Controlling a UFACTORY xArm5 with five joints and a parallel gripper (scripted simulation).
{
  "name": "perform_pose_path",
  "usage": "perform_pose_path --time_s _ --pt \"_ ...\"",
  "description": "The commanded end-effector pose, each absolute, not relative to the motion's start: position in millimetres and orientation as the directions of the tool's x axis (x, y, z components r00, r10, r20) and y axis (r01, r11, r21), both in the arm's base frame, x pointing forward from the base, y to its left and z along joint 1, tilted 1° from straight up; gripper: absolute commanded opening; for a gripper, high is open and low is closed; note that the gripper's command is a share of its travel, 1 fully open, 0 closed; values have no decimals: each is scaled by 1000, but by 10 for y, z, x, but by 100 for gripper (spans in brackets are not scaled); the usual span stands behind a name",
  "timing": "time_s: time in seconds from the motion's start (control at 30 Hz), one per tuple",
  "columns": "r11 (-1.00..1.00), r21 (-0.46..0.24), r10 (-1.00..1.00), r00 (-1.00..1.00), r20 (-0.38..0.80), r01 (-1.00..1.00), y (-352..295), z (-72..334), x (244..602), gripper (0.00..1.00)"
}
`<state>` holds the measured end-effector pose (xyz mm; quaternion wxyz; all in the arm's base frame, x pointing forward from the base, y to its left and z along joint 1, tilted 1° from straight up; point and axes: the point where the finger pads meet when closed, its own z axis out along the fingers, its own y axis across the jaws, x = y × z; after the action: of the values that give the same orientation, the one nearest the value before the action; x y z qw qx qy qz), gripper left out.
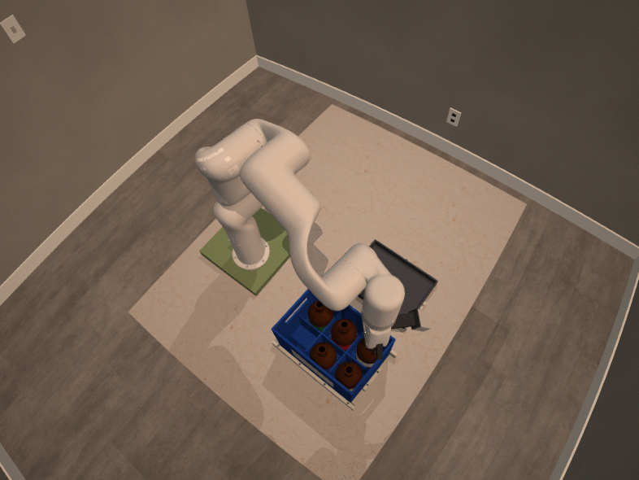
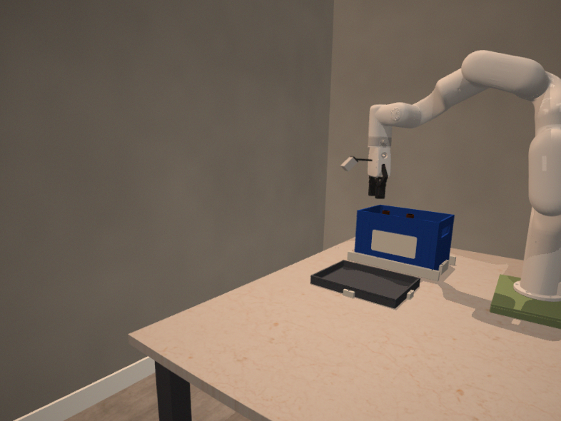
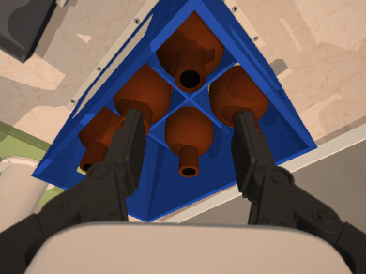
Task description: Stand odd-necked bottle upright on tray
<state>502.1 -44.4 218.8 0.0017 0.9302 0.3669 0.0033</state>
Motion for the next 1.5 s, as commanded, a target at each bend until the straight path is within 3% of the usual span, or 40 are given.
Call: perform_pose_path --time_s 0.0,0.13,0.17,1.3,1.47 --pt "-731 8 683 731 7 683 -445 2231 5029 65" --pt "-731 8 683 731 7 683 -445 2236 5029 65" --pt "-731 8 683 731 7 683 -445 2236 5029 0" --pt "-731 8 683 731 7 683 -451 2238 5022 0" --pt "-731 8 683 731 6 683 -736 2307 4625 0"
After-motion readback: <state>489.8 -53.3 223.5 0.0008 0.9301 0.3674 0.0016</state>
